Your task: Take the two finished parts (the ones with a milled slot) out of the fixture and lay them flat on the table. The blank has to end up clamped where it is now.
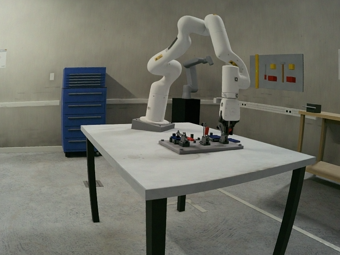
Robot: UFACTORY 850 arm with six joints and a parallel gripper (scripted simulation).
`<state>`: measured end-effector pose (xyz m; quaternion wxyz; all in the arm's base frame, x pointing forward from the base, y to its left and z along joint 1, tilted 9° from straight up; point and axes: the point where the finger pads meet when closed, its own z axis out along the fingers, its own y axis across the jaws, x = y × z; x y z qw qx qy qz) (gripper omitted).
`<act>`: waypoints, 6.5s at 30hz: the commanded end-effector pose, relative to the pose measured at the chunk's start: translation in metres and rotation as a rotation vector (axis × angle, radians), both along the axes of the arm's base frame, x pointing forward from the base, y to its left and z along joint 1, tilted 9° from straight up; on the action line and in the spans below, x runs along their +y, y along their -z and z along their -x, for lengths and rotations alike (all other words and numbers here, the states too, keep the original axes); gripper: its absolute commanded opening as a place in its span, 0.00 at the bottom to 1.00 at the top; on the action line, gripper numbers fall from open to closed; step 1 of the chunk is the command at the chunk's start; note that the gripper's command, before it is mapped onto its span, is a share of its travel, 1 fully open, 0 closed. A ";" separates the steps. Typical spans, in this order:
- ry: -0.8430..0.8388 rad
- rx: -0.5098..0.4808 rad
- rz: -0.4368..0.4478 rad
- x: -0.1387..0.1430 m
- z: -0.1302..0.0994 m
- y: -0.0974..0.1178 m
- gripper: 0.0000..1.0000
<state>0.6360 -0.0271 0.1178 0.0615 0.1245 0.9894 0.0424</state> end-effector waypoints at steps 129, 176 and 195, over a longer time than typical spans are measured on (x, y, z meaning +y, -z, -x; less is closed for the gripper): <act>0.000 -0.001 0.000 0.007 0.026 -0.001 0.48; 0.000 0.000 0.000 0.003 0.033 -0.050 0.48; 0.000 0.000 0.000 0.003 0.034 -0.051 1.00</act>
